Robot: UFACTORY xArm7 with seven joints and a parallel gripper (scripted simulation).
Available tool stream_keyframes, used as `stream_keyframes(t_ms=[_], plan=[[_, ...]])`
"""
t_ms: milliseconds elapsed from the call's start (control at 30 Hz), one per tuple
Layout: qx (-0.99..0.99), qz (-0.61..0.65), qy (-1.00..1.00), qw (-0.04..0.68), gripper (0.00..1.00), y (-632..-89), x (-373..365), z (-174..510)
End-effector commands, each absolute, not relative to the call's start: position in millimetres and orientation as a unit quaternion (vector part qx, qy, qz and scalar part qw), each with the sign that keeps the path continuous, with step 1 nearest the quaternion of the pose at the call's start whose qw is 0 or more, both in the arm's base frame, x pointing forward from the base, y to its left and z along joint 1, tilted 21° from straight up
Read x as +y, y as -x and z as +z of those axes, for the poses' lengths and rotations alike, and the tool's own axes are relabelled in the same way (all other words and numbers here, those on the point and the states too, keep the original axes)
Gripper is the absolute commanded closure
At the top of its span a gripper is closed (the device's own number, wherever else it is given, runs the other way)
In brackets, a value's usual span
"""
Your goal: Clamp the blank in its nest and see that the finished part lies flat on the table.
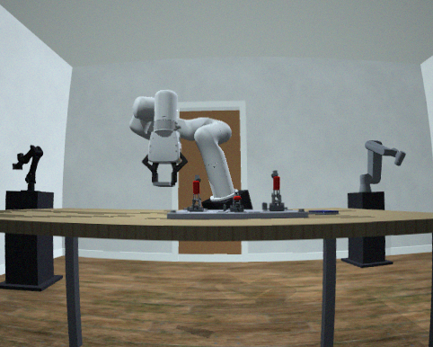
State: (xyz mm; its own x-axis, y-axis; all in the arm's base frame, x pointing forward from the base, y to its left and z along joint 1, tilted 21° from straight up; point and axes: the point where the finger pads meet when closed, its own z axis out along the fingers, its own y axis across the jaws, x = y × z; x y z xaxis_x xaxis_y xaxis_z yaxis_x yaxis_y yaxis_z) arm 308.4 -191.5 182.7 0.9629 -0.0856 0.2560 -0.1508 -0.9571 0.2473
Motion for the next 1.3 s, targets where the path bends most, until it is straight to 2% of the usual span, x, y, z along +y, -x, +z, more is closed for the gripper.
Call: stream_keyframes(t_ms=[0, 933, 1267], plan=[[-0.060, 0.124, -0.981, 0.134, 1.00, -308, -197, 186], [-0.060, 0.124, -0.981, 0.134, 1.00, -308, -199, 186], [-0.060, 0.124, -0.981, 0.134, 1.00, -313, -205, 166]])
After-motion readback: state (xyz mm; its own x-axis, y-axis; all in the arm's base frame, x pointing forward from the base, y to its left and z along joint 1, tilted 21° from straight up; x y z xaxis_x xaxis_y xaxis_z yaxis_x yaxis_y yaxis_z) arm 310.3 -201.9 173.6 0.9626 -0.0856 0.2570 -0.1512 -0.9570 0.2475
